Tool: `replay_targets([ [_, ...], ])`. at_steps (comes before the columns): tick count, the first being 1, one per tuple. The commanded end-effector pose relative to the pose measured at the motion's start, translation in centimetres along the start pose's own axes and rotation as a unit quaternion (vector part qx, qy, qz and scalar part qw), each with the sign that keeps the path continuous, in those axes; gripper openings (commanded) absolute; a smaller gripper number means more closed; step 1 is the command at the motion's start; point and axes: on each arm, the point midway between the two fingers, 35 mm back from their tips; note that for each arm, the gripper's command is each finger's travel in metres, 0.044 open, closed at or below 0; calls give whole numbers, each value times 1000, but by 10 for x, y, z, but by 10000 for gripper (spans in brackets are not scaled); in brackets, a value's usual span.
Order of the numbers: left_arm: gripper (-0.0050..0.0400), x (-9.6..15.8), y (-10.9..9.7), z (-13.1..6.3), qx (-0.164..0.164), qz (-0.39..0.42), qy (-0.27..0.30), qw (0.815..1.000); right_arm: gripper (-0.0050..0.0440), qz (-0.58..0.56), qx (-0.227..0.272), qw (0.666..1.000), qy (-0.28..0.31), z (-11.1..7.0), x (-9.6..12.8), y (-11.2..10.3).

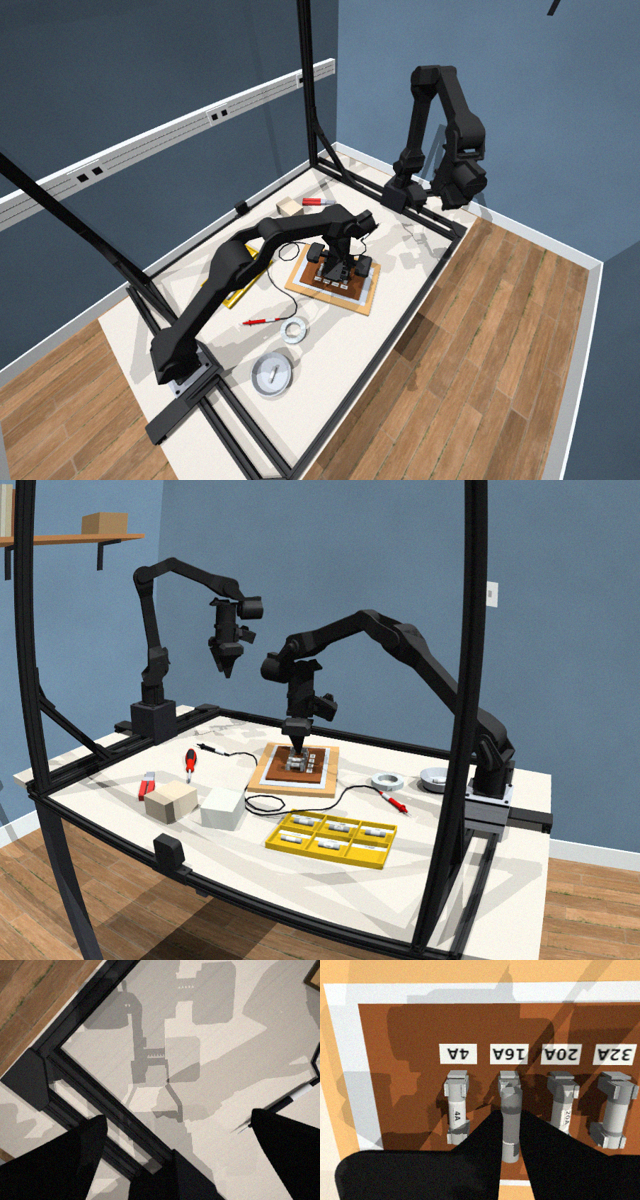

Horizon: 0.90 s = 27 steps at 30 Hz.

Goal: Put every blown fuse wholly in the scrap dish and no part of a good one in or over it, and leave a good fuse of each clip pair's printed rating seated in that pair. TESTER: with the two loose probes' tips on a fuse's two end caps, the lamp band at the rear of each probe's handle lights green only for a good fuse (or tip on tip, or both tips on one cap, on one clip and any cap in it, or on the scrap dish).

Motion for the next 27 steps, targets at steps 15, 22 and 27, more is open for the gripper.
replay_targets([
  [15, 400, -4, 1, -6, -3, 0, -11, 1000, -50, 0, 2, 1000, -1, 3, -1, 0],
  [22, 400, -4, 1, -6, -3, 0, -11, 1000, -50, 0, 2, 1000, -1, 3, -1, 0],
  [27, 400, -4, 1, -6, -3, 0, -11, 1000, -50, 0, 1, 1000, 0, 3, -1, 1],
])
Point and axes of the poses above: on each arm, the point midway between the two fingers, 35 mm back from their tips, its own z axis out along the fingers, its own y axis across the jaws, x = y × z, and after that the axes turned 12 degrees about z, right-handed
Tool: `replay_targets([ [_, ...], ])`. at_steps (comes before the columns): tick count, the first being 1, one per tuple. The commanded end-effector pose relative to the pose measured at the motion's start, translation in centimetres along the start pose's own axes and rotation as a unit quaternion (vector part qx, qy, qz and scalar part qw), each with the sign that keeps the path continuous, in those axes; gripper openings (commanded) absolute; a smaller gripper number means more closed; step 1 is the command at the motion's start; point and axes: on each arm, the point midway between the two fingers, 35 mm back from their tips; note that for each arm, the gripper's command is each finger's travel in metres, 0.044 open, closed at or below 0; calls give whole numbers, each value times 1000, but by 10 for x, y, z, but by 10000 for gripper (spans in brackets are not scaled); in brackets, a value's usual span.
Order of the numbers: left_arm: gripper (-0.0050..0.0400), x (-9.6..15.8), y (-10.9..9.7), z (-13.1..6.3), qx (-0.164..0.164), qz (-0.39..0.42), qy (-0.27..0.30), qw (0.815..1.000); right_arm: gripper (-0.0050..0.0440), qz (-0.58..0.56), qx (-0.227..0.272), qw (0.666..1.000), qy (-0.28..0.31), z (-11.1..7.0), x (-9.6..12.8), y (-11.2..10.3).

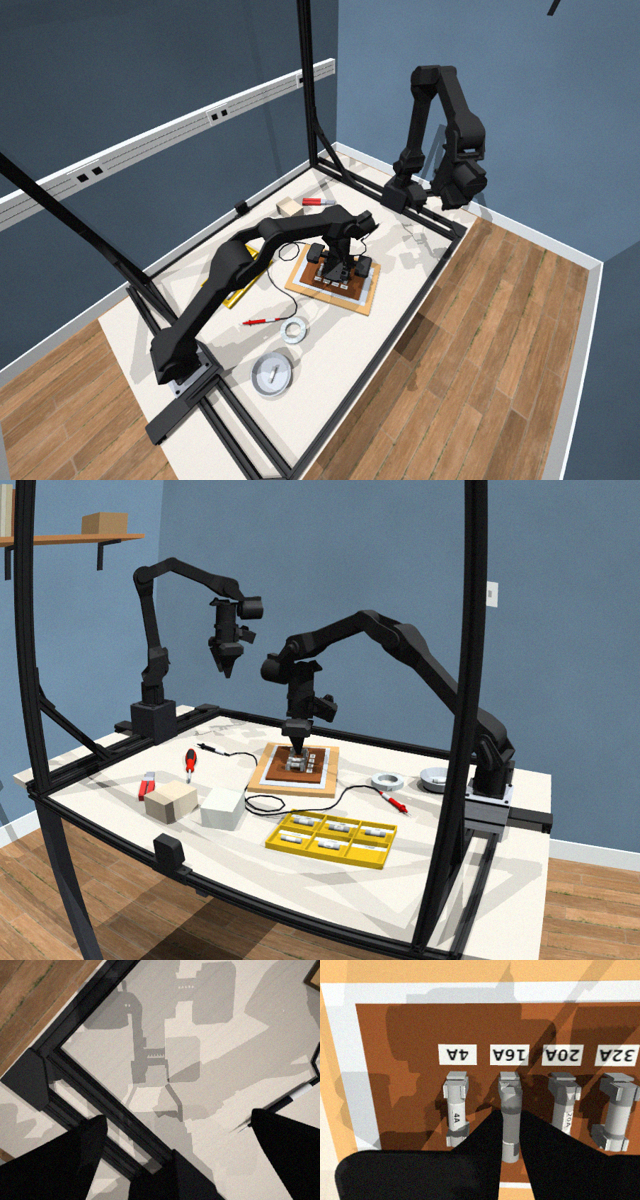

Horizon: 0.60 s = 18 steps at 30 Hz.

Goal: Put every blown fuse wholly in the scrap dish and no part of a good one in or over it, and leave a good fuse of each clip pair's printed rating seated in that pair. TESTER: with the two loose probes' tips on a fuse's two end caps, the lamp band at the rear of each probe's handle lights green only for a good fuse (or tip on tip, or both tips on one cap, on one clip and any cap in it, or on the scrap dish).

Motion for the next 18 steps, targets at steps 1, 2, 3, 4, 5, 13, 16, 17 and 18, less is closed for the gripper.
replay_targets([
  [1, 400, -4, 1, -6, -3, 0, -11, 1000, -50, 0, 1, 1000, 0, 1, 0, 1],
  [2, 400, -4, 1, -6, -3, 0, -11, 1000, -50, 0, 1, 1000, 0, 1, 0, 1],
  [3, 400, -4, 1, -6, -3, 0, -11, 1000, -50, 0, 2, 1000, -1, 2, -1, 0],
  [4, 400, -4, 1, -6, -3, 0, -11, 1000, -50, 0, 2, 1000, -1, 2, -1, 0],
  [5, 400, -4, 1, -6, -3, 0, -11, 1000, -50, 0, 2, 1000, -1, 2, -1, 0],
  [13, 400, -4, 1, -6, -3, 0, -11, 1000, -50, 0, 2, 1000, -1, 3, -1, 0],
  [16, 400, -4, 1, -6, -3, 0, -11, 1000, -50, 0, 2, 1000, -1, 3, -1, 0],
  [17, 400, -4, 1, -6, -3, 0, -11, 1000, -50, 0, 1, 1000, 0, 3, -1, 0],
  [18, 400, -4, 1, -6, -3, 0, -11, 1000, -50, 0, 1, 1000, 0, 3, -1, 0],
])
Point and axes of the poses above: on each arm, the point midway between the two fingers, 35 mm back from their tips, its own z axis out along the fingers, its own y axis across the jaws, x = y × z, and after that the axes turned 12 degrees about z, right-handed
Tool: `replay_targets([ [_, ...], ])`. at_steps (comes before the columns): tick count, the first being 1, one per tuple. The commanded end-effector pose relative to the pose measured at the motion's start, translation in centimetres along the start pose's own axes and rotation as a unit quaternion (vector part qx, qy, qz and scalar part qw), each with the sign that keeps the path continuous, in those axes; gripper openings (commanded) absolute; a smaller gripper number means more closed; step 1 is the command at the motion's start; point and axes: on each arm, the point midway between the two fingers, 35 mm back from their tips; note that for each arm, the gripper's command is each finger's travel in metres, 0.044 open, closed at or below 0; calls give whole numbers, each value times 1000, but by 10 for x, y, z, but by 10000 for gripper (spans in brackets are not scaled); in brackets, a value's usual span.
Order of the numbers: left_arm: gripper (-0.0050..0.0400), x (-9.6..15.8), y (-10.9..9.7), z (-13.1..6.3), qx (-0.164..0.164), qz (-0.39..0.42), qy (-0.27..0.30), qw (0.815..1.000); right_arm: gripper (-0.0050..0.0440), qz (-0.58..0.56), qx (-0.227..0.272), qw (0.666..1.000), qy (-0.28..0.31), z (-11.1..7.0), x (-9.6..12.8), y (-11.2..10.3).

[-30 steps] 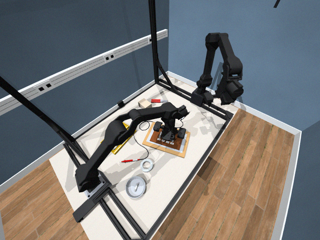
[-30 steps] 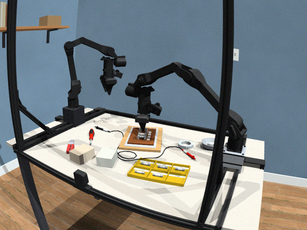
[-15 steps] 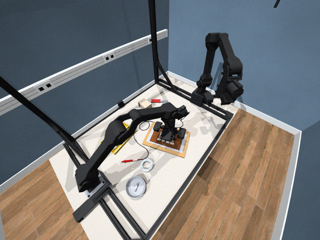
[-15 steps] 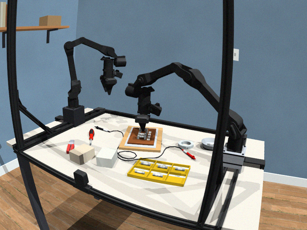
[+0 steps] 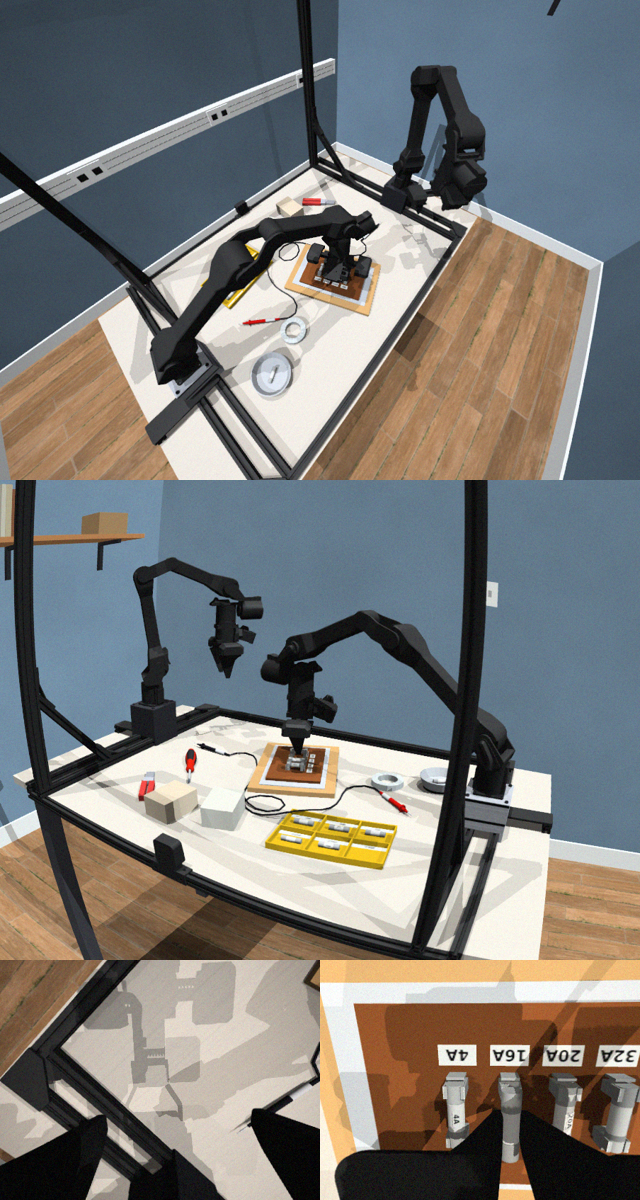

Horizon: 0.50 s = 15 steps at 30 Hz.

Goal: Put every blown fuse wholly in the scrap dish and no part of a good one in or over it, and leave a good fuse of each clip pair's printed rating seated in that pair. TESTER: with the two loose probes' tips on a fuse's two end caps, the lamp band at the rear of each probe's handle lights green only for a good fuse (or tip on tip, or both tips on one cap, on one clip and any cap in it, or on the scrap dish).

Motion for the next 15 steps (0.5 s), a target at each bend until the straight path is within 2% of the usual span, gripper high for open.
replay_targets([
  [1, 400, -4, 1, -6, -3, 0, -11, 1000, -50, 0, 2, 1000, 0, 1, -1, 0],
  [15, 400, -4, 1, -6, -3, 0, -11, 1000, -50, 0, 2, 1000, -1, 3, -1, 0],
])
Point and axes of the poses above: on each arm, the point midway between the two fingers, 35 mm back from their tips, its own z axis out along the fingers, its own y axis across the jaws, x = y × z, and after that the axes turned 12 degrees about z, right-handed
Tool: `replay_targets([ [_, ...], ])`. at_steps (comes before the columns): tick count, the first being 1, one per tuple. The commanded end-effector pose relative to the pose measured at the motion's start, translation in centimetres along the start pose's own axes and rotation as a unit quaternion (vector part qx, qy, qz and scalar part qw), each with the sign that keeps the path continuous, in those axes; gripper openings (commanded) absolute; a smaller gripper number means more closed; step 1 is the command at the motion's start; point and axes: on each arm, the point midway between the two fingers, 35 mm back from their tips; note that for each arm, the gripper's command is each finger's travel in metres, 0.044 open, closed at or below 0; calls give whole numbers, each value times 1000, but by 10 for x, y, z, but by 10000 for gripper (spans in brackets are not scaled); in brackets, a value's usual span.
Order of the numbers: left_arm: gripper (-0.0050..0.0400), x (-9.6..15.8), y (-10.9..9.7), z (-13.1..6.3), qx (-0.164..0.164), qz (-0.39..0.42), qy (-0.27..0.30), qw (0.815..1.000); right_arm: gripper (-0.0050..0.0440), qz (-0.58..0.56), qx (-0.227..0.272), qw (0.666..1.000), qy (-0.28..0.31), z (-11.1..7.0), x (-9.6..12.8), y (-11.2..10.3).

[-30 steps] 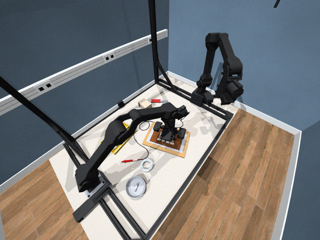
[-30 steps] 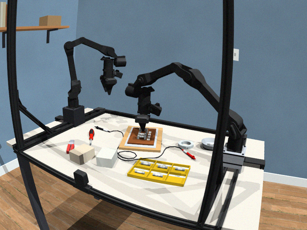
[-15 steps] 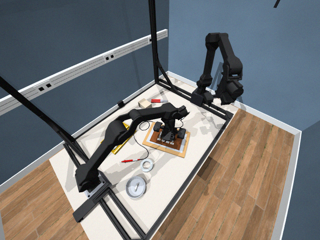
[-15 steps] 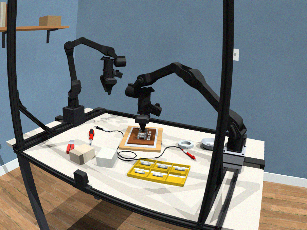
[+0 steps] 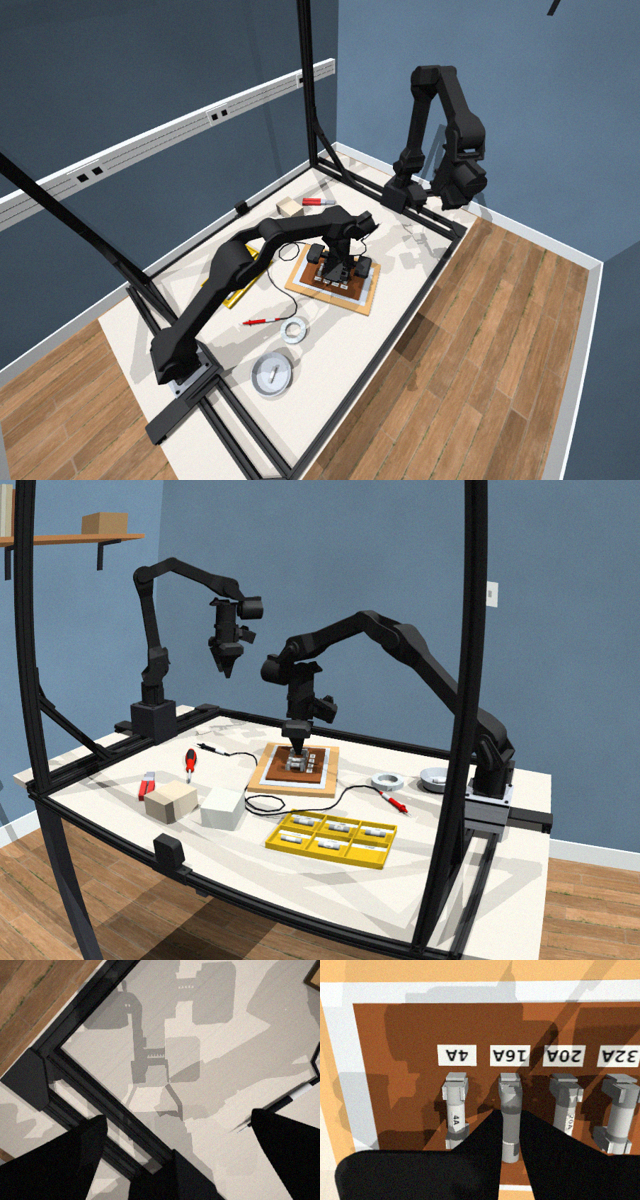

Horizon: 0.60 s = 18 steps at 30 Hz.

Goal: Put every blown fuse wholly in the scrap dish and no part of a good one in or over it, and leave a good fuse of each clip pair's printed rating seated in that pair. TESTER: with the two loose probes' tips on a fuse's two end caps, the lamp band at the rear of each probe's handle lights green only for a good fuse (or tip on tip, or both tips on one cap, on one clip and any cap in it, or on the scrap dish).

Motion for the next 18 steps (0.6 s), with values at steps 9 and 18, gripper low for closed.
replay_targets([
  [9, 400, -4, 1, -6, -3, 0, -11, 1000, -50, 0, 2, 1000, -1, 3, -1, 0],
  [18, 400, -4, 1, -6, -3, 0, -11, 1000, -50, 0, 2, 1000, -1, 4, -1, 0],
])
Point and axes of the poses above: on each arm, the point midway between the two fingers, 35 mm back from their tips, its own z axis out along the fingers, its own y axis across the jaws, x = y × z, and after that the axes turned 12 degrees about z, right-handed
